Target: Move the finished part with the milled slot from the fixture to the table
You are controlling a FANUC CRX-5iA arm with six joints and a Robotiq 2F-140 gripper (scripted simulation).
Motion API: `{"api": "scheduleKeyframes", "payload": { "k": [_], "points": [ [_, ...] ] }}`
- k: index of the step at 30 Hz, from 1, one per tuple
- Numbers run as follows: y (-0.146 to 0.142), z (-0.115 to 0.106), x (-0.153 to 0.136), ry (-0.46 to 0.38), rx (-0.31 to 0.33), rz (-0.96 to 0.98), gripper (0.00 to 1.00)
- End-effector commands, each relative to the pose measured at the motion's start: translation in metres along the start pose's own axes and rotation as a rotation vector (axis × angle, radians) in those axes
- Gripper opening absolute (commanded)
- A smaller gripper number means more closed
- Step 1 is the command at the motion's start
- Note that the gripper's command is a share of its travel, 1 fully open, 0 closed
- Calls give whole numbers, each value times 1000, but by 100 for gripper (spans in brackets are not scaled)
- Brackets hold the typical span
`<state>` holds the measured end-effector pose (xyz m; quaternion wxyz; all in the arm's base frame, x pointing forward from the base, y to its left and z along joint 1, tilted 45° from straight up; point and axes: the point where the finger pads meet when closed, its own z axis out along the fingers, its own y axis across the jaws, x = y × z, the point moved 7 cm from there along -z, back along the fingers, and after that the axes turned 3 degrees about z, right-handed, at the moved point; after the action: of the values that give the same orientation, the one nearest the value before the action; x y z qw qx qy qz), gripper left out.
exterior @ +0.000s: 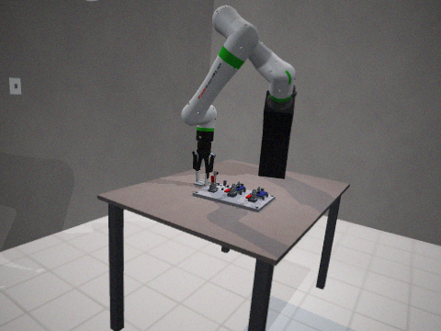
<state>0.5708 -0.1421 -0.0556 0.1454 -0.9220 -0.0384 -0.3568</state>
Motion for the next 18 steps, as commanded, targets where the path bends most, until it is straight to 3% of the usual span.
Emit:
{"api": "scheduleKeyframes", "payload": {
  "k": [1,18],
  "points": [
    [0,0,0,0,0,0,0],
    [0,4,0,0,0,0,0]
  ]
}}
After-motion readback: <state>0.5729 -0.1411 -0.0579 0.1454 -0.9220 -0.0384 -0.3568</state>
